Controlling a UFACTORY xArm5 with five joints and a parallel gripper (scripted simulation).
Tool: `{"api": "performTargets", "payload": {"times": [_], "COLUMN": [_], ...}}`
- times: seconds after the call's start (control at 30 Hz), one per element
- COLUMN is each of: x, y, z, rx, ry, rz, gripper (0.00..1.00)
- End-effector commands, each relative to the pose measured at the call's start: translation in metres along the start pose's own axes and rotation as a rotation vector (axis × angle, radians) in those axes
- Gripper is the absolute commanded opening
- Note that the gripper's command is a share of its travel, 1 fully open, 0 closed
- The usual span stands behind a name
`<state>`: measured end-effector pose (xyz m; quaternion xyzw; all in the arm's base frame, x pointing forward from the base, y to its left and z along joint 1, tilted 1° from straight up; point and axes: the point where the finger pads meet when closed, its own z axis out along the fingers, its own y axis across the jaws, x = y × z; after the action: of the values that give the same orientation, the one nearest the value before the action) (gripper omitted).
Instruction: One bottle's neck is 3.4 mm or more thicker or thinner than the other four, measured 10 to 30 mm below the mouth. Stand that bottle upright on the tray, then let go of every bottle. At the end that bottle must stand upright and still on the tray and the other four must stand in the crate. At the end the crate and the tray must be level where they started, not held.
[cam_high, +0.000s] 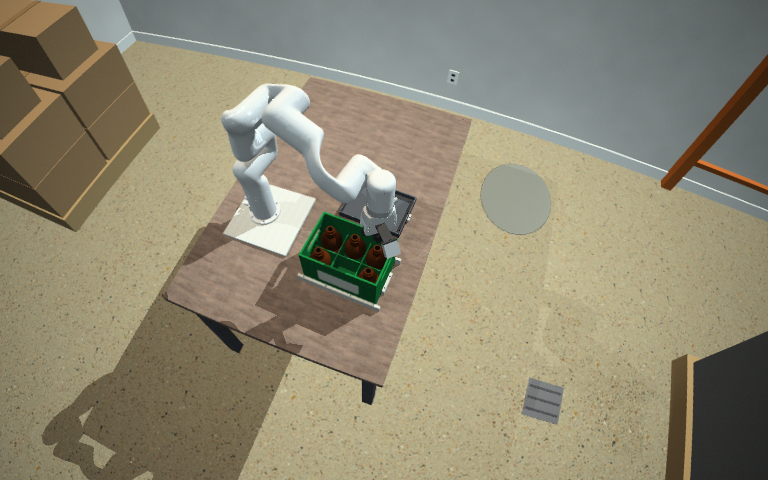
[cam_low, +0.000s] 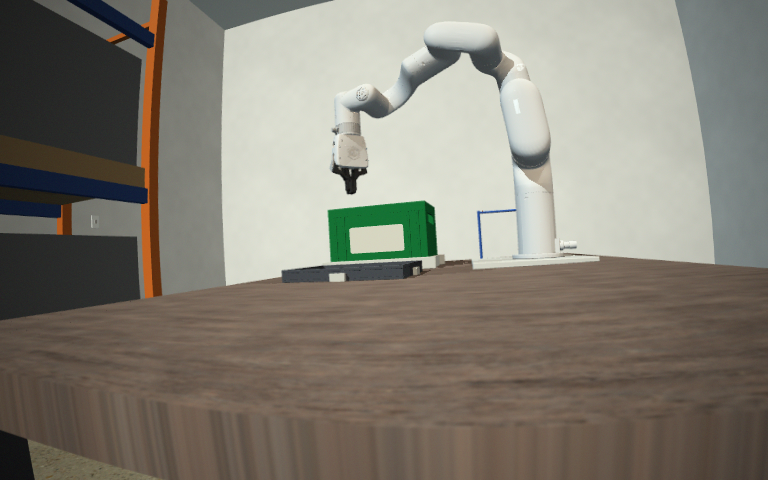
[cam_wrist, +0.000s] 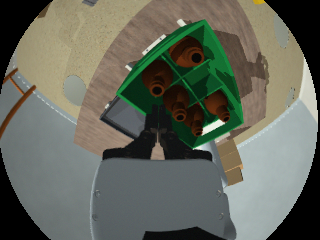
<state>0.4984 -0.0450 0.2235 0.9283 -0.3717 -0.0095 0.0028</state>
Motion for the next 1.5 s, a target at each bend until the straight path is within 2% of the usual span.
{"api": "performTargets", "payload": {"times": [0.0,0.03,0.07,1.47], "x": [-0.0010,-0.0010,-0.0010,-0.0010], "y": [-0.0021,-0.0021,-0.0021,-0.0021], "z": [-0.0017,-0.0017,-0.0017,-0.0005], "rx": [0.003,0.003,0.003,0.003], "ry": [0.004,0.004,0.004,0.004], "rz": [0.005,0.005,0.005,0.005], "gripper": [0.00,0.00,0.65,0.65]}}
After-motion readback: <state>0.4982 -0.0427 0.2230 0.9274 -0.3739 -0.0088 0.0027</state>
